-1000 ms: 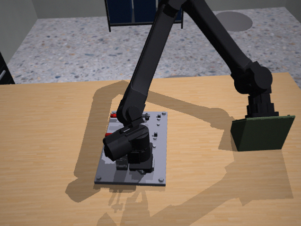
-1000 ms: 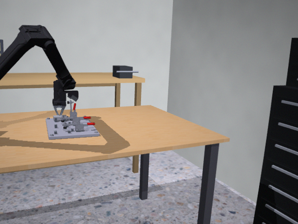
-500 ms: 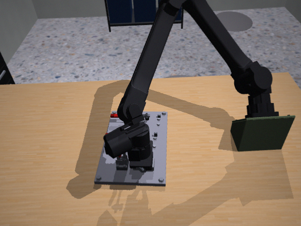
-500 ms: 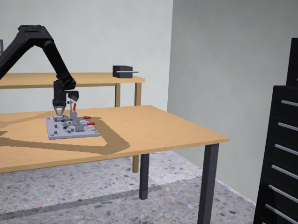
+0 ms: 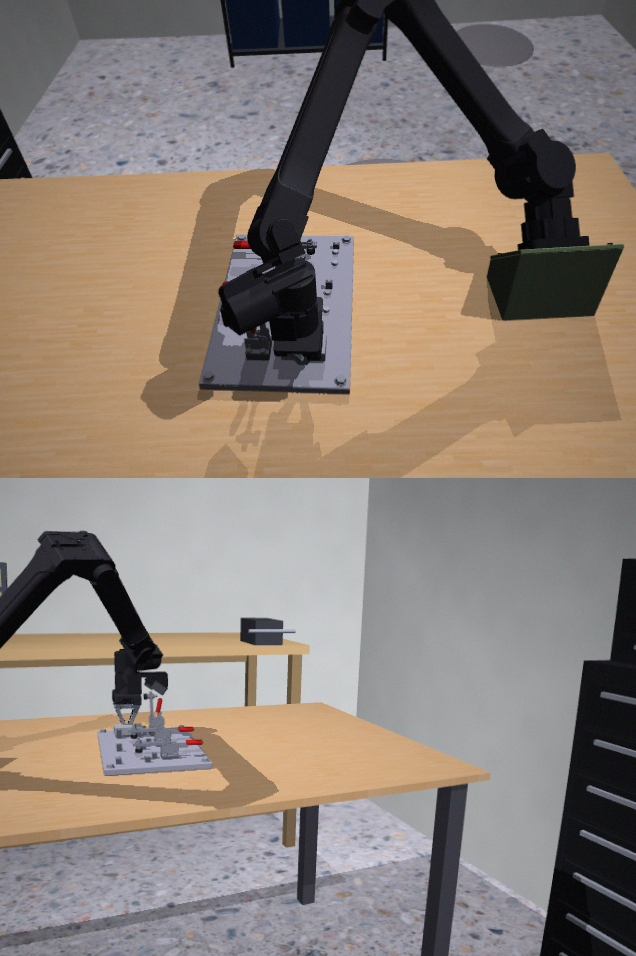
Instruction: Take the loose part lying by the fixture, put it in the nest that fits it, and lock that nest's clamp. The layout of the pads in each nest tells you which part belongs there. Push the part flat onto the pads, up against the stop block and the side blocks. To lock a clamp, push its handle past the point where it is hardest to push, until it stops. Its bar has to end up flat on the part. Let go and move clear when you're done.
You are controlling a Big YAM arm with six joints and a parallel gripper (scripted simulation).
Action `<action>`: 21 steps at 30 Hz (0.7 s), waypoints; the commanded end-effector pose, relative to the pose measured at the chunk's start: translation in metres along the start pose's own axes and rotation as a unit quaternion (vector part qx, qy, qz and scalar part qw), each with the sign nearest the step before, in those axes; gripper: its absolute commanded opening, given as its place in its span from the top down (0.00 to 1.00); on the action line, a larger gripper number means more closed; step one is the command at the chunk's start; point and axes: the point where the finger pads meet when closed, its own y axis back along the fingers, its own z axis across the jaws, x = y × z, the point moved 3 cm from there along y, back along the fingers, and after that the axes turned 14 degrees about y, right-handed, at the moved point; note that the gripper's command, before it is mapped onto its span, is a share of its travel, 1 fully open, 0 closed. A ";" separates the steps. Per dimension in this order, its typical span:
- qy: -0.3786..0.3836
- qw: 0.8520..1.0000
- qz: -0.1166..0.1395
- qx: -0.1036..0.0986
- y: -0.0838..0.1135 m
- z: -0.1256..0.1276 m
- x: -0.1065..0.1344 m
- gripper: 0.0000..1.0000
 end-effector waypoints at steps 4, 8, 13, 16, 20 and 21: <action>-0.009 1.000 -0.013 -0.004 0.005 -0.001 -0.011 1.00; -0.009 1.000 -0.014 -0.004 0.005 0.002 -0.012 1.00; -0.011 1.000 -0.023 -0.005 0.011 0.015 -0.018 1.00; -0.005 1.000 -0.017 -0.003 0.011 0.021 -0.016 1.00; -0.002 1.000 -0.015 -0.002 0.011 0.028 -0.017 1.00; -0.005 1.000 -0.013 -0.002 0.009 0.027 -0.018 1.00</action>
